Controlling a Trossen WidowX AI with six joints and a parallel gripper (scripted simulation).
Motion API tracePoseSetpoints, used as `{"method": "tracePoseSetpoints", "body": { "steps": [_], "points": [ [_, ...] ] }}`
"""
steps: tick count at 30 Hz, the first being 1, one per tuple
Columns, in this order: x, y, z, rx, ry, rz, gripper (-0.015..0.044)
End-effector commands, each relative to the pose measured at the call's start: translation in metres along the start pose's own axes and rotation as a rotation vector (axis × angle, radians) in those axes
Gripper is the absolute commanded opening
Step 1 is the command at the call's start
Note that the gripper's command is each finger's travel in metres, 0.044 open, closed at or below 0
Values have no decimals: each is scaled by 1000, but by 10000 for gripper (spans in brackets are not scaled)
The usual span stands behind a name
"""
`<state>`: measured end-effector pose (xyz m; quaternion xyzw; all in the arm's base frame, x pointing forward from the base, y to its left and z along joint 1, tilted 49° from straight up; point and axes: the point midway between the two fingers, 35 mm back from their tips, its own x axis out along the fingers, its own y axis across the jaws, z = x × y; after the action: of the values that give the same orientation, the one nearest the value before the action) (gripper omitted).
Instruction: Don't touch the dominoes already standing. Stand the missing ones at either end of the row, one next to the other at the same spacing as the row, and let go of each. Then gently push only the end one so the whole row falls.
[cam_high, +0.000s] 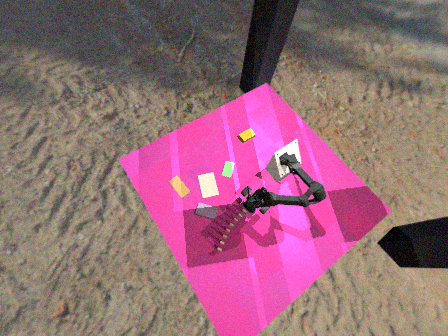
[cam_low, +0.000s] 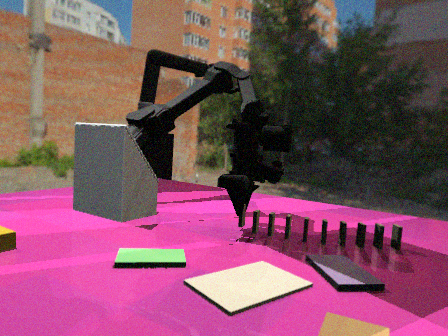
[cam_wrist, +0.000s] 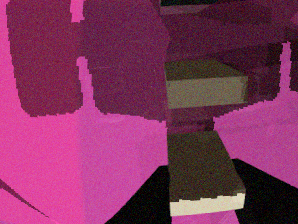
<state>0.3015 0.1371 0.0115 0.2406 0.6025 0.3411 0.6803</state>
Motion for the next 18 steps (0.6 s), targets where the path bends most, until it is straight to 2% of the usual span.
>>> {"method": "tracePoseSetpoints", "body": {
  "steps": [1,9,18],
  "points": [
    [5,-2,-3,16,3,5,107],
    [5,-2,-3,16,3,5,107],
    [5,-2,-3,16,3,5,343]
  ]
}}
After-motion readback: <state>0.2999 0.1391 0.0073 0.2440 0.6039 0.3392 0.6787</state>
